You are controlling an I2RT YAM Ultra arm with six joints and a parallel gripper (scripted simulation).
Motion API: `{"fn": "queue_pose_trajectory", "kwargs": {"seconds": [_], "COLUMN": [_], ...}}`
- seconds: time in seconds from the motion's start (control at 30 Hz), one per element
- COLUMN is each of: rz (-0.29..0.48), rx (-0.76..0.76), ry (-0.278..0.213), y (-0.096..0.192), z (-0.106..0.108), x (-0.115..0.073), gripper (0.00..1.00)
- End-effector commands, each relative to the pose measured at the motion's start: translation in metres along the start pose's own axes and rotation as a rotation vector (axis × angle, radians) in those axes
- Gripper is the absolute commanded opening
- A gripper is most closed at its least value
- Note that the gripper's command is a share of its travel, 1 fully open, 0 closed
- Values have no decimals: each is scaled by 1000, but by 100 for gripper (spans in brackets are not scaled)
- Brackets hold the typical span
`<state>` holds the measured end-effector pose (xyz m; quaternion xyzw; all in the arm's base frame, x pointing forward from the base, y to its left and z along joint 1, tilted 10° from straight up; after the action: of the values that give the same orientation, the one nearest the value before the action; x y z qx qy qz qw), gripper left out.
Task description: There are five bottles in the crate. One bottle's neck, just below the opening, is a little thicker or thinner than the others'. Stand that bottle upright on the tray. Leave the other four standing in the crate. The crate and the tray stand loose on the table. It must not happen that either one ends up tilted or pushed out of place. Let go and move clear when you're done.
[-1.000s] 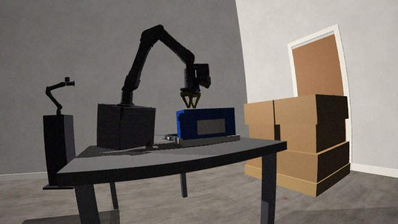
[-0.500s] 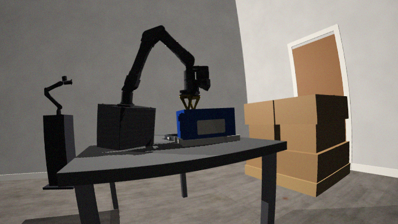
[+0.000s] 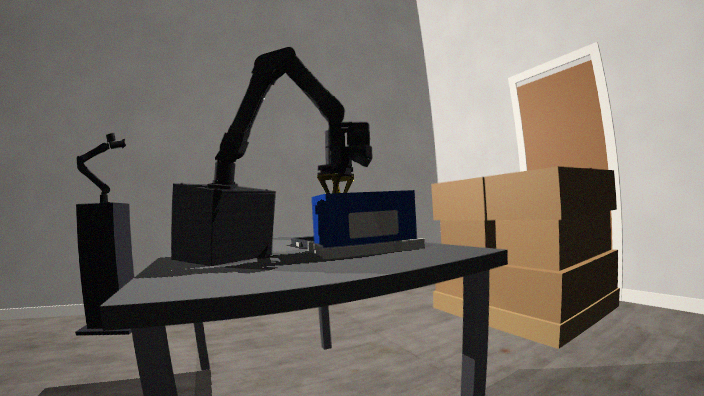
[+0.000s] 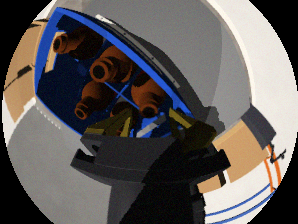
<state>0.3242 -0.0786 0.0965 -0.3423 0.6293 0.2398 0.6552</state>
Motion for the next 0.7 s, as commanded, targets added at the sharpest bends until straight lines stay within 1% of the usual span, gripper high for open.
{"fn": "queue_pose_trajectory", "kwargs": {"seconds": [0.0, 0.03, 0.1, 0.17, 0.23, 0.3, 0.37, 0.5, 0.6, 0.67], "rz": [-23, -10, -7, -21, -12, -17, -29, -31, -12, -20], "rx": [4, 3, 5, 6, 3, 0, 3, 4, 2, 3], "ry": [-13, -6, -4, -12, -6, -10, -16, -15, -3, -6], "y": [-3, -1, -1, -2, -1, -3, -2, -4, -1, -2], "z": [-1, -2, -3, -3, -2, 0, -1, -1, -2, -2], "x": [3, 8, 11, 8, 13, 14, 10, 11, 18, 16], "gripper": [61, 61, 61, 61, 61, 61, 61, 61, 61, 61]}}
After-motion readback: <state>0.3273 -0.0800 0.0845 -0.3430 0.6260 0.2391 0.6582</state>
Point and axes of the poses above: the point where the finger pads meet when closed, its own x axis out along the fingers, its own z axis across the jaws, y = z × x, the point moved 10 cm from there along -x, back along the fingers
